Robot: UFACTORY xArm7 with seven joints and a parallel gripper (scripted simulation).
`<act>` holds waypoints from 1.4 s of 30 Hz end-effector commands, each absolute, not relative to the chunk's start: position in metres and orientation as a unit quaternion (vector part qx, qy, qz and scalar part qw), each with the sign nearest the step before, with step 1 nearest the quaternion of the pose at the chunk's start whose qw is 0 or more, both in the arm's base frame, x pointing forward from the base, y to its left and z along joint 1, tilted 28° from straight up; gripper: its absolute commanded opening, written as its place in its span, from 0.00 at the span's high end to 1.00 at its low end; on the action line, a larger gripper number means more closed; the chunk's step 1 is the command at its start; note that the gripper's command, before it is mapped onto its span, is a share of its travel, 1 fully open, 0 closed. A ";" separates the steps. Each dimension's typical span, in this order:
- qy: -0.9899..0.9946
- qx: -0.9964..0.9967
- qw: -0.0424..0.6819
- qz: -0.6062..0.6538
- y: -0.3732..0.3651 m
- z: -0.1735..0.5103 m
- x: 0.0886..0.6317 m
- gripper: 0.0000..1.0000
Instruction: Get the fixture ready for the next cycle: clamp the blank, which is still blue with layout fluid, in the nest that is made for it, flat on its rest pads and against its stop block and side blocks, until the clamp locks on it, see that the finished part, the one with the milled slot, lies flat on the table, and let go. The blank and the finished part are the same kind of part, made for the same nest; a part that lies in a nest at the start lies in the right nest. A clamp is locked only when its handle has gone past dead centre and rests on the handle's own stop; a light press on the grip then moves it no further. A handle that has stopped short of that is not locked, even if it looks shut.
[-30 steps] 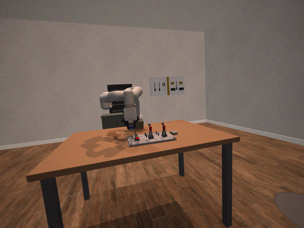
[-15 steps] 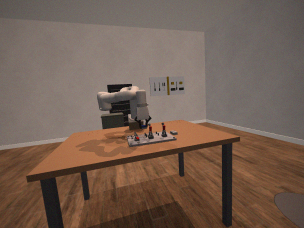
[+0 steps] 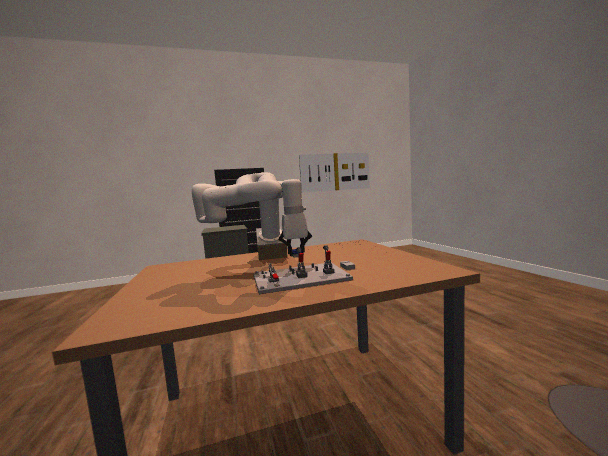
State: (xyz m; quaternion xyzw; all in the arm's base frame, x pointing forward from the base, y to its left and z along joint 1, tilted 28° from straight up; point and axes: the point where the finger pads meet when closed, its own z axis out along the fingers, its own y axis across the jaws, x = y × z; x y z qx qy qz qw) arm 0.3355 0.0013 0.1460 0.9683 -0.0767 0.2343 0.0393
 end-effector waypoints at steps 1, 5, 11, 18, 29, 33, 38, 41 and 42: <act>-0.078 0.968 0.039 0.236 0.002 0.147 0.336 1.00; -0.078 0.968 0.039 0.236 0.002 0.147 0.336 1.00; -0.078 0.968 0.039 0.236 0.002 0.147 0.336 1.00; -0.078 0.968 0.039 0.236 0.002 0.147 0.336 1.00; -0.078 0.968 0.039 0.236 0.001 0.141 0.341 1.00; -0.078 0.968 0.039 0.236 0.000 0.134 0.346 1.00; -0.078 0.968 0.039 0.236 -0.001 0.127 0.352 1.00; -0.078 0.968 0.039 0.236 -0.001 0.124 0.354 1.00; -0.078 0.968 0.039 0.236 -0.001 0.123 0.354 1.00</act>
